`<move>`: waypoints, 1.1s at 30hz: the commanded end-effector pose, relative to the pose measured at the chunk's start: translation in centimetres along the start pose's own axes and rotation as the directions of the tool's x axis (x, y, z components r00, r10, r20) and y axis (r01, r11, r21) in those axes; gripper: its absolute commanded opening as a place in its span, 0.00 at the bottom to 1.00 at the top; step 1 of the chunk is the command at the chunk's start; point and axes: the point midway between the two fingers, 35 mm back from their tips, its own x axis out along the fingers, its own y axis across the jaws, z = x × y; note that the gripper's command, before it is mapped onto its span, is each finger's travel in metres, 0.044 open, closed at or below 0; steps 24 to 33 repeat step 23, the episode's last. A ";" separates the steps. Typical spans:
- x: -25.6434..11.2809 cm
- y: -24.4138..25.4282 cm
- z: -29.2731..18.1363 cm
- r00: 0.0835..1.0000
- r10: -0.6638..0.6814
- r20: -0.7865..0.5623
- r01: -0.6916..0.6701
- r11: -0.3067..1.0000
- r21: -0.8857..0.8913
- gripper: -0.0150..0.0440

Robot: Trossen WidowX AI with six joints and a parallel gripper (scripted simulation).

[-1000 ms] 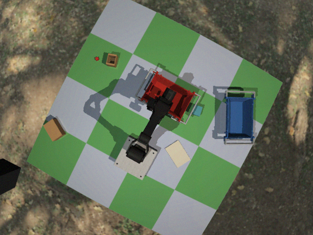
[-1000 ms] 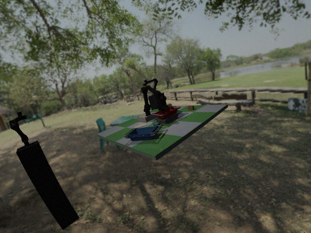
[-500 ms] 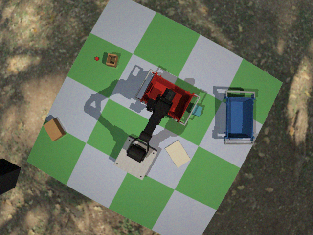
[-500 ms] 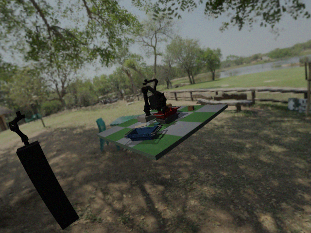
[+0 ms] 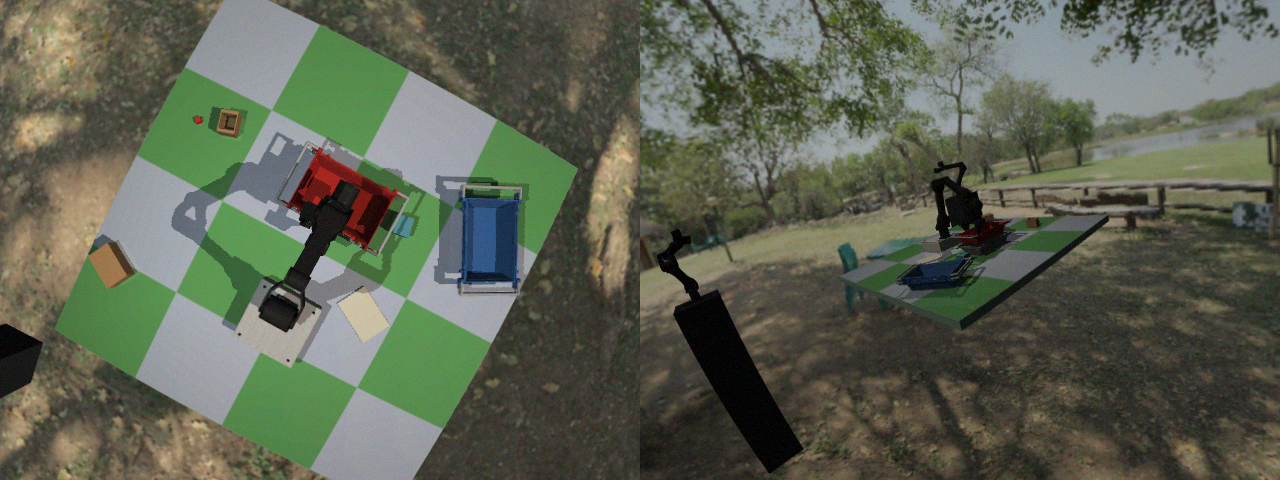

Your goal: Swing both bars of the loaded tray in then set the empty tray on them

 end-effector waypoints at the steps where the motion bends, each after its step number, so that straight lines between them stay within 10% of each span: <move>1: -0.1 0.0 0.0 1.000 0.000 0.000 0.000 1.000 0.000 1.00; 21: -10.6 -0.1 0.0 1.000 0.002 0.001 -0.002 1.000 -0.002 1.00; 33: -11.0 -0.1 0.0 1.000 0.002 0.001 -0.002 1.000 -0.002 1.00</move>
